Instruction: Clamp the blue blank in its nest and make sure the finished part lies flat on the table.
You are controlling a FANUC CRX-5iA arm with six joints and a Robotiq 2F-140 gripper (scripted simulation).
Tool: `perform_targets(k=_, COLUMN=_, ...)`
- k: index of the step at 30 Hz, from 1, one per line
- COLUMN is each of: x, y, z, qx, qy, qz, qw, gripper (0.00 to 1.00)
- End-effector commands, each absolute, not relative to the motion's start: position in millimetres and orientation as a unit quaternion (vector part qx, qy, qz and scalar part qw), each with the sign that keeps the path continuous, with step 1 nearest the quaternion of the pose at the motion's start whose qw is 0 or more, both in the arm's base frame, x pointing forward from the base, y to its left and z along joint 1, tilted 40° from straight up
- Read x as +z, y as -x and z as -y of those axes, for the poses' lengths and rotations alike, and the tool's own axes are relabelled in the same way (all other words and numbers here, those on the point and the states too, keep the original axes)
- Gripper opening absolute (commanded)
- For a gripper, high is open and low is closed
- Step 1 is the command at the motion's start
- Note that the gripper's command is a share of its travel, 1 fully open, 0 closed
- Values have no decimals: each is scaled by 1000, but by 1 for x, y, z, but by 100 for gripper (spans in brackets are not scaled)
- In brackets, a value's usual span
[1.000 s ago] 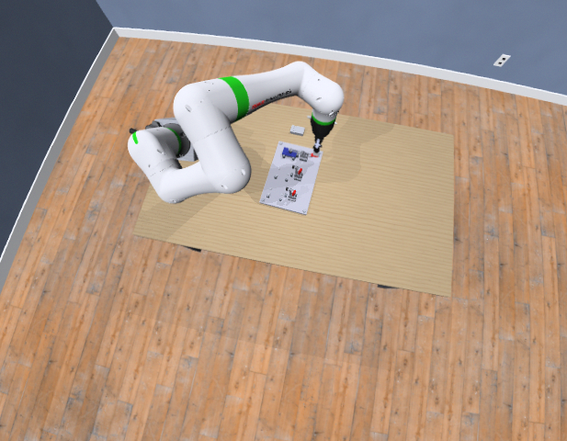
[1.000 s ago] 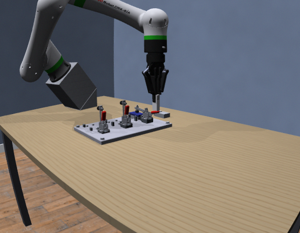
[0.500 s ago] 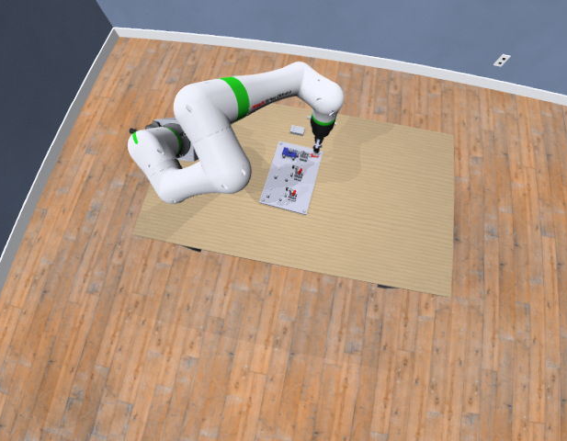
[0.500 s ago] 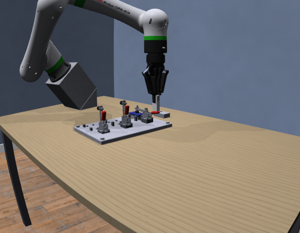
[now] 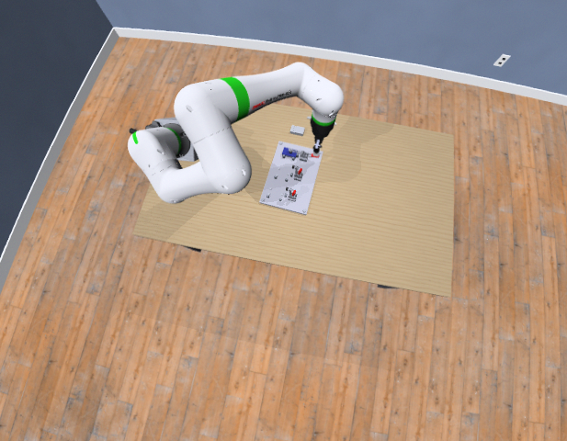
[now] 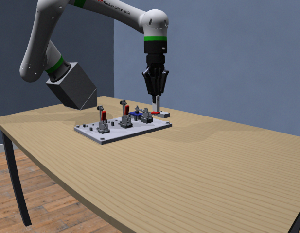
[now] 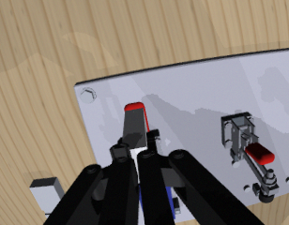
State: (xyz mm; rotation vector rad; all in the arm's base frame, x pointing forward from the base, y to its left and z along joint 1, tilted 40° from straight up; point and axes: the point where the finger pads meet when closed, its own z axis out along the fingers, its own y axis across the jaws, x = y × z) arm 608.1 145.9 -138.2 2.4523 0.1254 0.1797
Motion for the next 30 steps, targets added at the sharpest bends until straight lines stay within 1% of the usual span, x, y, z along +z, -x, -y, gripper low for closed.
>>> perform_targets(k=1, x=-138, y=-608, z=-146, qx=69, qy=-939, qz=-48, qw=333, gripper=0)
perform_targets(k=30, x=-140, y=-609, z=-145, qx=69, qy=-939, qz=-48, qw=333, gripper=0)
